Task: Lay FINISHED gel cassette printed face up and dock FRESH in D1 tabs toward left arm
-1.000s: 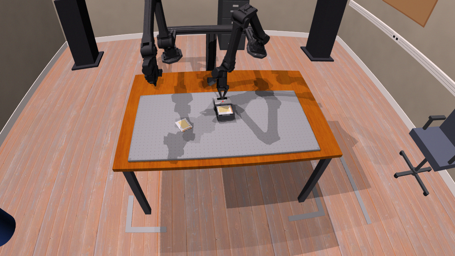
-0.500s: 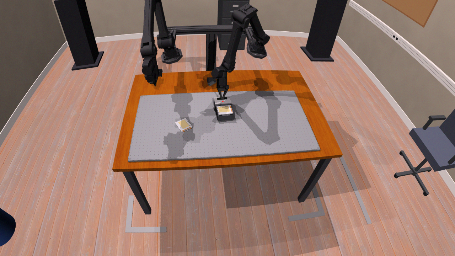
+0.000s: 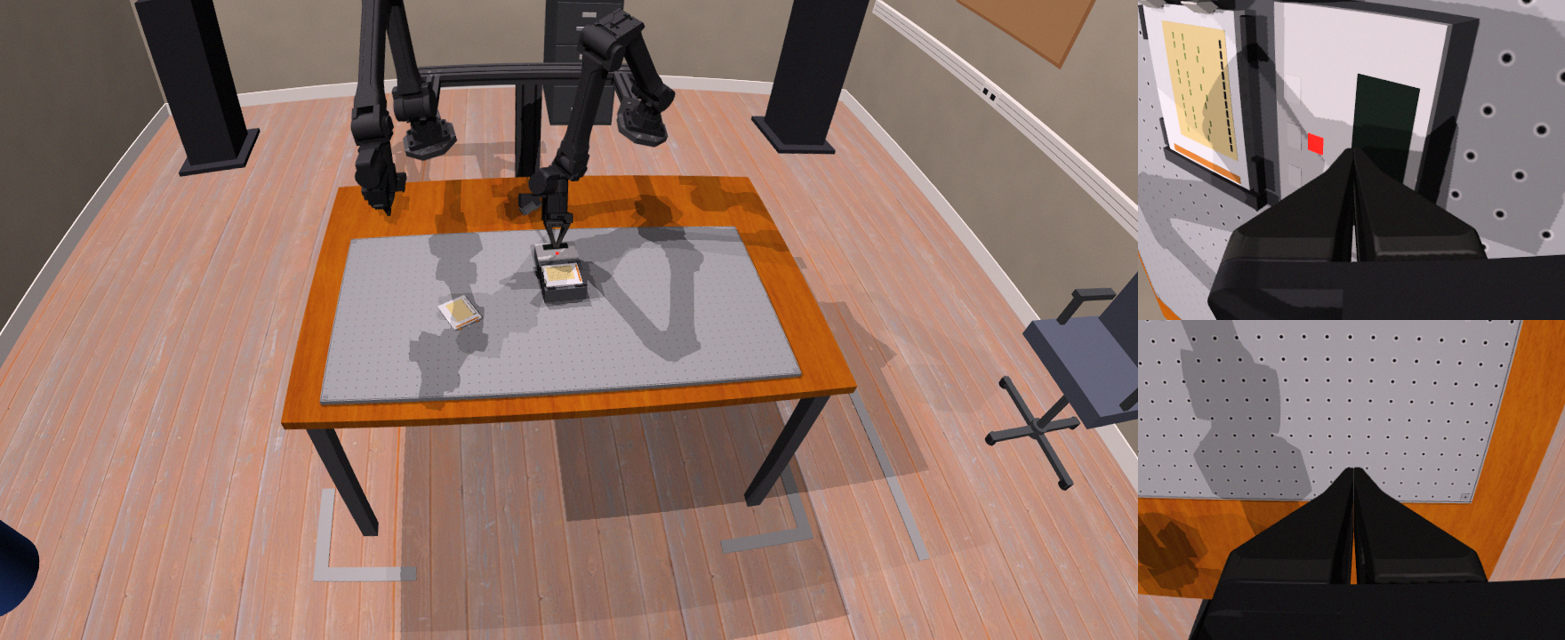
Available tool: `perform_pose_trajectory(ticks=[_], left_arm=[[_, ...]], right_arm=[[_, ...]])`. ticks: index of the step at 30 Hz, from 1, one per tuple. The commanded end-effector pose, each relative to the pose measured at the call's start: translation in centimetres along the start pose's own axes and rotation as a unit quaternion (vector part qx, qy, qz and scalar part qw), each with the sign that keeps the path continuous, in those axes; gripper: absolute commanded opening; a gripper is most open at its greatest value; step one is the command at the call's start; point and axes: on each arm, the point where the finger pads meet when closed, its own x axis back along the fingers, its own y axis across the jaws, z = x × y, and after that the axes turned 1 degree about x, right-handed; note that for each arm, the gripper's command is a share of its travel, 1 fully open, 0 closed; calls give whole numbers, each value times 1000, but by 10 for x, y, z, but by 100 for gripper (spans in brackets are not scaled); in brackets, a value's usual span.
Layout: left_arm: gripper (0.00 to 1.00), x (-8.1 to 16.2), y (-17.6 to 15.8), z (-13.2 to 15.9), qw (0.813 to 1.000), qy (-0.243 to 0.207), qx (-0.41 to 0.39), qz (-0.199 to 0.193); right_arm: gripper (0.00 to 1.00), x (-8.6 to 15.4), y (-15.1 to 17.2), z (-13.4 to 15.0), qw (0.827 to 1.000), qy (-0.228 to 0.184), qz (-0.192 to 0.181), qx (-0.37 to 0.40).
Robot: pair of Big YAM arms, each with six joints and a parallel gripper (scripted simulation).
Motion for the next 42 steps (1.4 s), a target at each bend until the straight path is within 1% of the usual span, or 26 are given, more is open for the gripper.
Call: perform_pose_trajectory(ticks=[1, 26, 32, 34, 40, 42], left_arm=[[0, -26, -48, 40, 997, 39, -31, 52], [0, -26, -48, 40, 997, 39, -31, 52], [0, -26, -48, 40, 997, 39, -31, 52], [0, -26, -48, 40, 997, 39, -31, 52], [0, -26, -48, 40, 997, 39, -31, 52], [0, -26, -48, 40, 997, 39, -31, 52]], right_arm=[[0, 6, -4, -4, 1000, -16, 2, -9], [0, 6, -4, -4, 1000, -16, 2, -9], [0, -4, 20, -19, 996, -21, -15, 90], [0, -4, 20, -19, 996, -21, -15, 90], [0, -14, 44, -32, 981, -32, -32, 187], [0, -17, 53, -37, 979, -34, -34, 200]])
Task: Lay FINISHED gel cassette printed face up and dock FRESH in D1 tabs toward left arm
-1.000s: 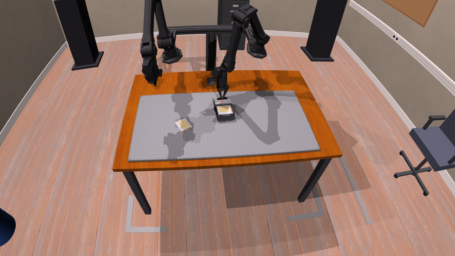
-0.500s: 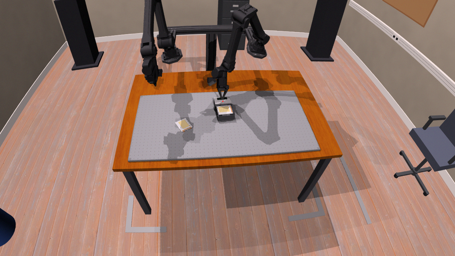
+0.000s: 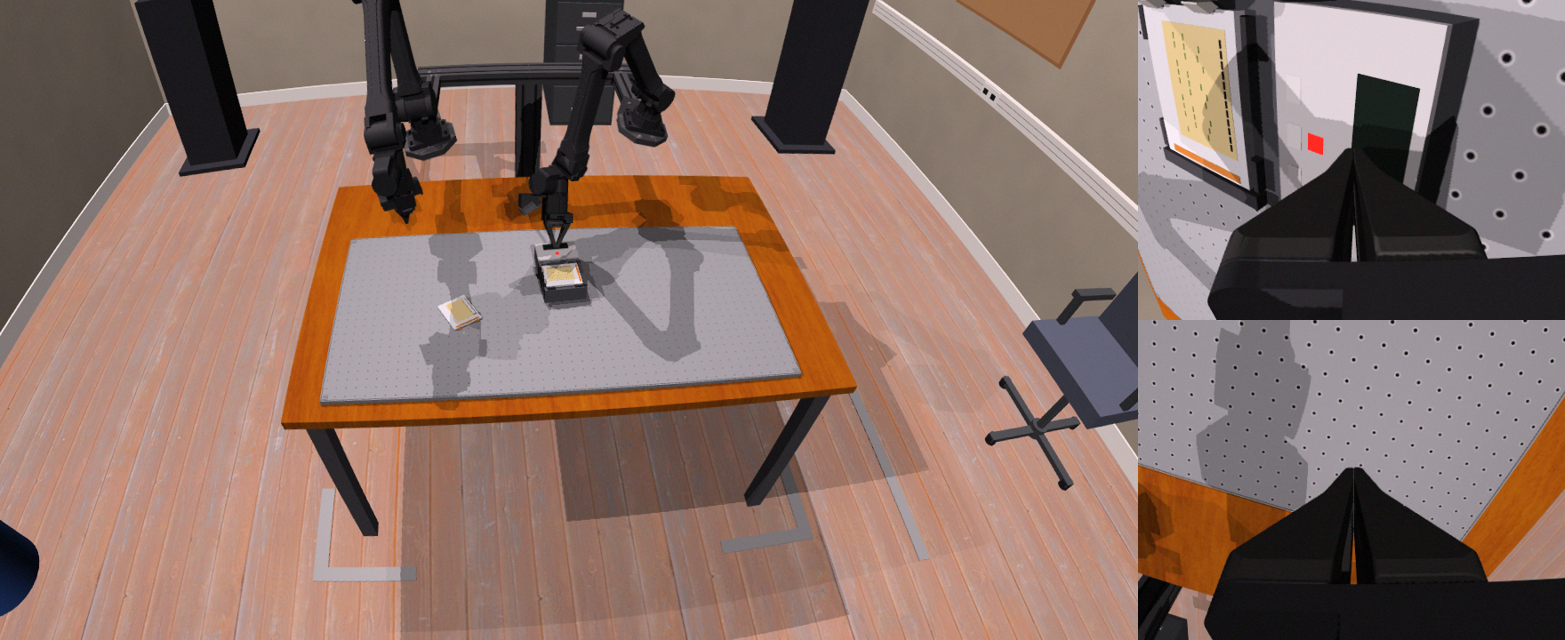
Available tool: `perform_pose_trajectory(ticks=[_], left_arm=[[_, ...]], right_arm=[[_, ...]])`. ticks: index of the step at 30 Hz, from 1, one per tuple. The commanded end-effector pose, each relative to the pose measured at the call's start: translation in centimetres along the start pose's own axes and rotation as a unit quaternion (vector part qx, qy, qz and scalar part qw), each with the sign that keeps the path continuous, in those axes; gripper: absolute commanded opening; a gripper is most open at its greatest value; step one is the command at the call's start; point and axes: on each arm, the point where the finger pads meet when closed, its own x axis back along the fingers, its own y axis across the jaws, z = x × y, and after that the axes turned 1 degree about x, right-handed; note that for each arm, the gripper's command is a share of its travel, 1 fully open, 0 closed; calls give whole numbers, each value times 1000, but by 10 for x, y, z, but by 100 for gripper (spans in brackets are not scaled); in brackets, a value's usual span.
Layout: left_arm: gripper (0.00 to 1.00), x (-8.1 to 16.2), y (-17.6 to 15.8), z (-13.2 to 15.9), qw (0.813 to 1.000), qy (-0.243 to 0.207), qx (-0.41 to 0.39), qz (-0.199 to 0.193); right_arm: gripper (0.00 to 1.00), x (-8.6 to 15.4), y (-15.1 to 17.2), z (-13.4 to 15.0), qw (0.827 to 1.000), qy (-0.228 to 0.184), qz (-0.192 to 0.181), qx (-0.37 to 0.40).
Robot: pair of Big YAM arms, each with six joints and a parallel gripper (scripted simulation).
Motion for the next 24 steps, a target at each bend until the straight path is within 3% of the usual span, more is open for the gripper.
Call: perform_pose_trajectory(ticks=[1, 7, 15, 17, 24], left_arm=[[0, -26, -48, 40, 997, 39, -31, 52], [0, -26, -48, 40, 997, 39, -31, 52], [0, -26, -48, 40, 997, 39, -31, 52], [0, -26, -48, 40, 997, 39, -31, 52], [0, -26, -48, 40, 997, 39, -31, 52]], right_arm=[[0, -5, 8, -27, 998, -16, 1, 54], [0, -16, 28, -45, 993, -25, -10, 118], [0, -28, 49, -63, 992, -26, -10, 121], [0, -29, 52, -69, 990, -53, 0, 131], [0, -33, 62, -90, 990, -53, 0, 131]])
